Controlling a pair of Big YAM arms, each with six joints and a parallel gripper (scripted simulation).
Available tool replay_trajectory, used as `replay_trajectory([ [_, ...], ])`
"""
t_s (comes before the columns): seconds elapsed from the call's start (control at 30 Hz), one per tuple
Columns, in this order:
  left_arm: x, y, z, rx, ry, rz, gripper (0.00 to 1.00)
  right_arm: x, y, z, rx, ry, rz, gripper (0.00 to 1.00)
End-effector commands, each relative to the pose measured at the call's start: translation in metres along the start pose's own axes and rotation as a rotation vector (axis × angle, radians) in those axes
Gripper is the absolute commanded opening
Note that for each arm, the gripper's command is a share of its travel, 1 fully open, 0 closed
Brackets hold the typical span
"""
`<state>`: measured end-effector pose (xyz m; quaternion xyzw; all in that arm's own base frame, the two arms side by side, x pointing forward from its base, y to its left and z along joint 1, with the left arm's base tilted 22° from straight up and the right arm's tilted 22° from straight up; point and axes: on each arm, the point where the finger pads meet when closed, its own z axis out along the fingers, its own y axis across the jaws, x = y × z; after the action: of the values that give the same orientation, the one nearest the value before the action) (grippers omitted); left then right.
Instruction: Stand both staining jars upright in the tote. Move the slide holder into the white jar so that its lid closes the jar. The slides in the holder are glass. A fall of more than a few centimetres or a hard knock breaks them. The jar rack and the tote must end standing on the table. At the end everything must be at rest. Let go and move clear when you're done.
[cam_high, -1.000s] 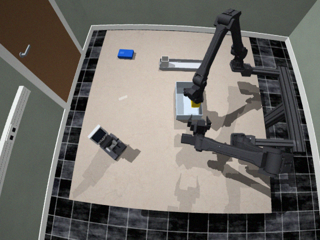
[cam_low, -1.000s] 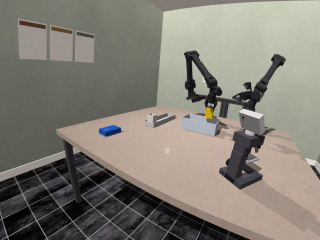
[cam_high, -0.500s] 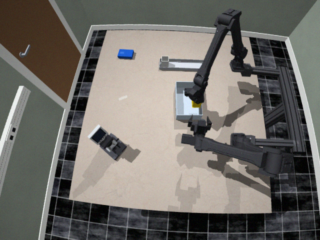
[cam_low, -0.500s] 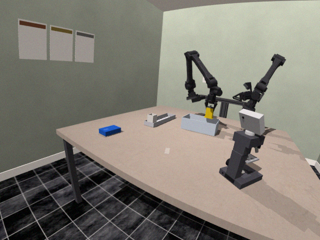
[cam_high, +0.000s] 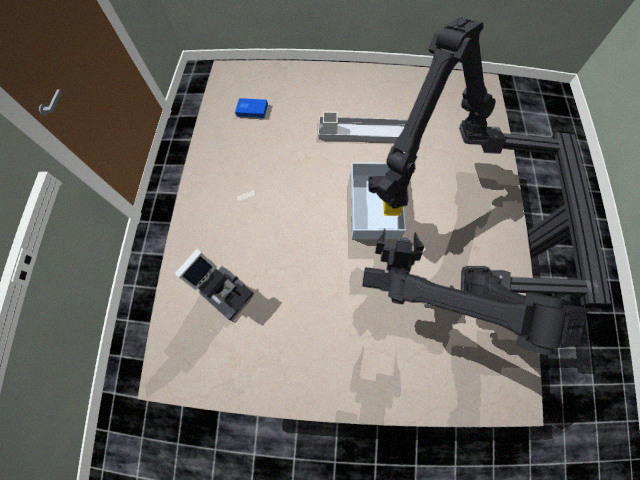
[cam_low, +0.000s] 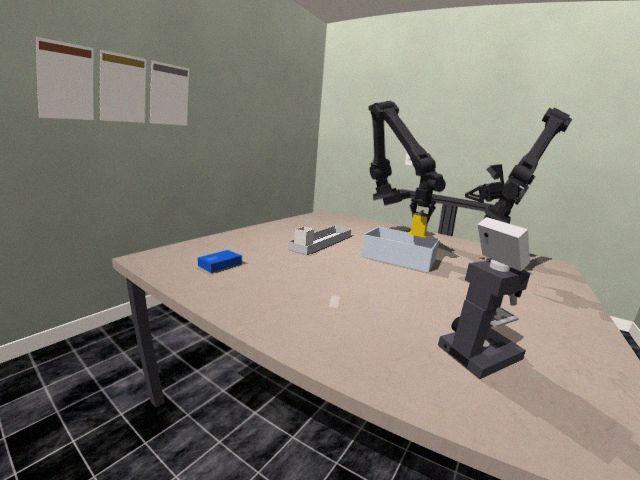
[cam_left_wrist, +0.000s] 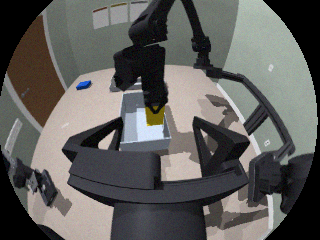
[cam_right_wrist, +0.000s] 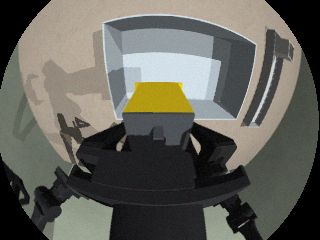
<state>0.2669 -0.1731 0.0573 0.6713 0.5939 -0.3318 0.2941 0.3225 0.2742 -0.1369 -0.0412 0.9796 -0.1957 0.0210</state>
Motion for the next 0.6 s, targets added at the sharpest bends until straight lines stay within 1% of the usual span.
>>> replay_trajectory([
  [0.0, -0.008, 0.016, -0.009, -0.030, -0.006, 0.038, 1.00, -0.018, 0.009, 0.015, -0.028, -0.029, 0.011, 0.57],
  [0.07, -0.008, 0.016, -0.009, -0.030, -0.006, 0.038, 1.00, -0.019, 0.010, 0.022, -0.030, -0.032, 0.012, 0.57],
  [0.1, -0.008, 0.016, -0.009, -0.030, -0.006, 0.038, 1.00, -0.020, 0.009, 0.017, -0.032, -0.034, 0.022, 0.57],
  [0.13, -0.008, 0.016, -0.009, -0.030, -0.006, 0.038, 1.00, -0.016, 0.008, 0.027, -0.026, -0.027, 0.012, 0.57],
  [0.27, -0.008, 0.016, -0.009, -0.030, -0.006, 0.038, 1.00, -0.015, 0.007, 0.032, -0.025, -0.026, 0.014, 0.57],
  [0.47, -0.008, 0.016, -0.009, -0.030, -0.006, 0.038, 1.00, -0.017, 0.009, 0.056, -0.033, -0.033, 0.019, 0.57],
  [0.57, -0.008, 0.016, -0.009, -0.030, -0.006, 0.038, 1.00, -0.020, 0.011, 0.057, -0.037, -0.036, 0.029, 0.57],
])
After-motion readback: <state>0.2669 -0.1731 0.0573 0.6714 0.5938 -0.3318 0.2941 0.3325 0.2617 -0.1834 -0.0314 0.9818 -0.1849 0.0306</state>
